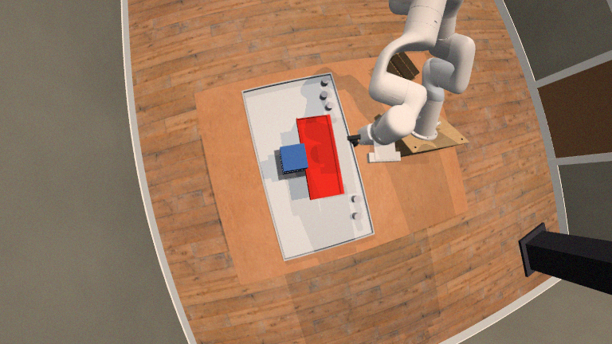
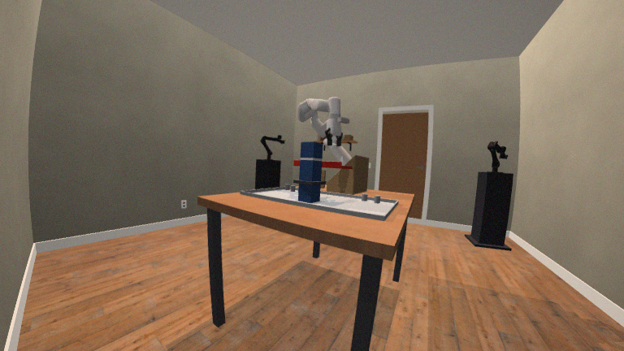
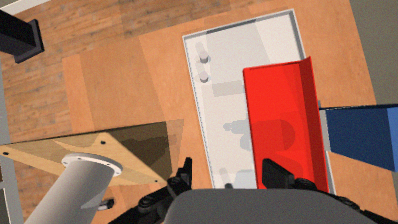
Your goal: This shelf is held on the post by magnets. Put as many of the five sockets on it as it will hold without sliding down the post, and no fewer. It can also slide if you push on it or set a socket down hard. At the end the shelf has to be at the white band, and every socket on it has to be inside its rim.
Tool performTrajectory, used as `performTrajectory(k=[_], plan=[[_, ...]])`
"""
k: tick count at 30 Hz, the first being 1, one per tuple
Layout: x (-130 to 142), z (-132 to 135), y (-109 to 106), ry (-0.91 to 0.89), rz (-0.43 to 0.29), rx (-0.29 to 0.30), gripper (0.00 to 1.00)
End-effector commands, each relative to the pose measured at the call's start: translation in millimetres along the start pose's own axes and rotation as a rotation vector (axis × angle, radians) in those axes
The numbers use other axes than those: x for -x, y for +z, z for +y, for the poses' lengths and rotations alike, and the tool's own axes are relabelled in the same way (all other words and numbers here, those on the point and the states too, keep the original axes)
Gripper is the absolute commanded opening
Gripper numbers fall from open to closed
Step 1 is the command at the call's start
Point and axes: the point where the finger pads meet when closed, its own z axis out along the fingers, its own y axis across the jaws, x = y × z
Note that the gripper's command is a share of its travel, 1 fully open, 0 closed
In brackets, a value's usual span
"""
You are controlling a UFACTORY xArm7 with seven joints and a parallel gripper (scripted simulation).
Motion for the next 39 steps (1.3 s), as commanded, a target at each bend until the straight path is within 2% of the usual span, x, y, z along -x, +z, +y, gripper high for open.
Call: performTrajectory(k=[1,6,7,39], plan=[[-6.8,-23.6,6.7,-0.131,-0.008,0.076,1.0],[-6.8,-23.8,6.8,-0.132,-0.008,0.076,1.0],[-6.8,-23.8,6.8,-0.132,-0.008,0.076,0.0],[-6.8,-23.8,6.8,-0.132,-0.008,0.076,0.0]])
